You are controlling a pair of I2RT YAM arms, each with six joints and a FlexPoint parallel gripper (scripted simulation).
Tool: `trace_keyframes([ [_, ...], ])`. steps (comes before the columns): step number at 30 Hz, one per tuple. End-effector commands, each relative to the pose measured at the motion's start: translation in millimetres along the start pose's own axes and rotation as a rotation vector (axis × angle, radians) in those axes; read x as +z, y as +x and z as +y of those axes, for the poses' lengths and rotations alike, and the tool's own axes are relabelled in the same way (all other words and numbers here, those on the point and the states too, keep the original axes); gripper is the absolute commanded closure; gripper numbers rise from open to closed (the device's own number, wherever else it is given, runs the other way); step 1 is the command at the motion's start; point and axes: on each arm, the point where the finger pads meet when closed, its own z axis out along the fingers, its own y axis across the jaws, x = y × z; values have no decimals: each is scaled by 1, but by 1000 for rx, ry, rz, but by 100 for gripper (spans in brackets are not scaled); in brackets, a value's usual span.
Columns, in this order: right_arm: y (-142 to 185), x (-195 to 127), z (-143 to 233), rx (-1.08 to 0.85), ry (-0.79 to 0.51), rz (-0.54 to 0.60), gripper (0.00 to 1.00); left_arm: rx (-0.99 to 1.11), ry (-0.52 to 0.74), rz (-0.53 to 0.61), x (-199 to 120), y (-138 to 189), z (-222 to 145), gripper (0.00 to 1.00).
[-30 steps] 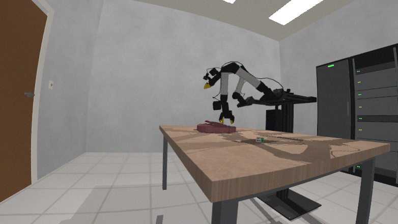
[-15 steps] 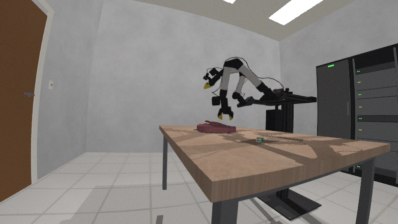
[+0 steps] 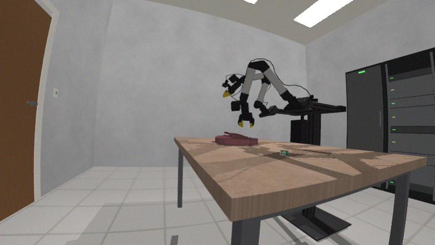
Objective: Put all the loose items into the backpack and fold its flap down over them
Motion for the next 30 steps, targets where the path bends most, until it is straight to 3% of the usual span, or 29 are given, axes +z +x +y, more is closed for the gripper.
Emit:
trace_keyframes([
  [1,-5,-3,0,-2,-2,-17,10,-98,-64,-3,-16,6,-3,37],
  [30,-5,-3,0,-2,-2,-17,10,-1282,-634,6,-81,62,-77,37],
])
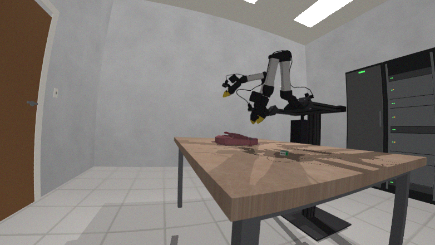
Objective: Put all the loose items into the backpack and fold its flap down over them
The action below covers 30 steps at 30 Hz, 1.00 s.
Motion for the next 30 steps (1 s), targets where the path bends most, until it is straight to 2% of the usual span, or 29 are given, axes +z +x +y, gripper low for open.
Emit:
trace_keyframes([
  [1,-5,-3,0,-2,-2,-17,10,-251,-178,-31,-13,0,23,37],
  [10,-5,-3,0,-2,-2,-17,10,-686,-367,-13,-38,32,36,37],
  [12,-5,-3,0,-2,-2,-17,10,-686,-367,-13,-38,32,36,37],
  [13,-5,-3,0,-2,-2,-17,10,-736,-402,-39,-44,26,47,37],
  [27,-5,-3,0,-2,-2,-17,10,-1411,-718,-26,-84,72,72,37],
  [30,-5,-3,0,-2,-2,-17,10,-1459,-739,-28,-87,74,74,37],
])
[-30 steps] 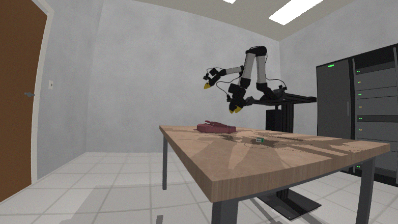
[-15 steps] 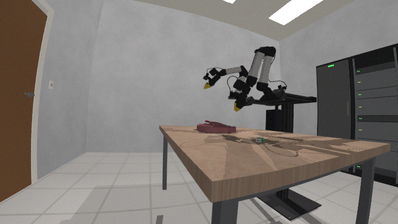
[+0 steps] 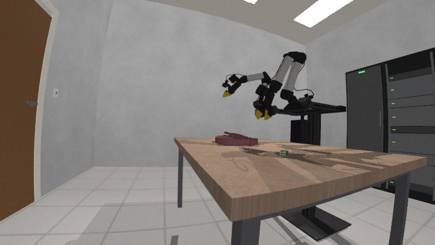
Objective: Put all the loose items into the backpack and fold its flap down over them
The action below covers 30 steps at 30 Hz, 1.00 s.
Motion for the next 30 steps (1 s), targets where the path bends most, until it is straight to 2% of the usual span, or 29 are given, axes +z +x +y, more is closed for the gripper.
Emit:
trace_keyframes([
  [1,-5,-3,0,-2,-2,-17,10,-234,-163,16,-6,-15,21,37],
  [5,-5,-3,0,-2,-2,-17,10,-424,-258,13,-9,-23,38,37],
  [10,-5,-3,0,-2,-2,-17,10,-428,-259,13,-11,-21,42,37],
  [12,-5,-3,0,-2,-2,-17,10,-422,-236,3,3,-31,57,37],
  [14,-5,-3,0,-2,-2,-17,10,-416,-249,26,16,-26,80,37],
  [16,-5,-3,0,-2,-2,-17,10,-416,-249,26,16,-26,80,37],
  [17,-5,-3,0,-2,-2,-17,10,-418,-238,1,22,-42,86,37],
  [22,-5,-3,0,-2,-2,-17,10,-414,-243,4,53,-57,136,37],
  [27,-5,-3,0,-2,-2,-17,10,-413,-244,5,65,-63,155,37],
  [30,-5,-3,0,-2,-2,-17,10,-413,-246,6,83,-71,185,37],
])
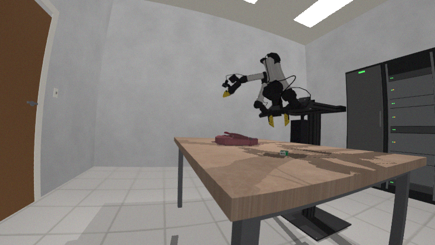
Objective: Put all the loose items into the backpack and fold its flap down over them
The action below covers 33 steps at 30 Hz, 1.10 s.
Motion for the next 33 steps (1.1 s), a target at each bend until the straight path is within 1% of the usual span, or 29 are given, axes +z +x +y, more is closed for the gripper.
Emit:
trace_keyframes([
  [1,-5,-3,0,-2,-2,-17,10,47,155,-33,28,-31,-18,37],
  [3,-5,-3,0,-2,-2,-17,10,47,155,-33,28,-31,-18,37],
  [13,-5,-3,0,-2,-2,-17,10,46,148,-32,113,-100,26,37],
  [14,-5,-3,0,-2,-2,-17,10,46,148,-32,118,-105,28,37],
  [15,-5,-3,0,-2,-2,-17,10,46,148,-32,118,-106,28,37],
  [17,-5,-3,0,-2,-2,-17,10,50,157,2,120,-97,18,37],
  [18,-5,-3,0,-2,-2,-17,10,57,162,-14,116,-103,14,37],
  [20,-5,-3,0,-2,-2,-17,10,57,162,-14,116,-103,14,37],
  [21,-5,-3,0,-2,-2,-17,10,66,172,-45,107,-114,8,37],
  [22,-5,-3,0,-2,-2,-17,10,64,169,-50,107,-116,10,37],
  [28,-5,-3,0,-2,-2,-17,10,64,172,-43,107,-107,9,37],
  [29,-5,-3,0,-2,-2,-17,10,51,161,-23,120,-98,14,37],
  [30,-5,-3,0,-2,-2,-17,10,44,151,-27,125,-99,15,37],
  [33,-5,-3,0,-2,-2,-17,10,43,149,-27,135,-95,14,37],
])
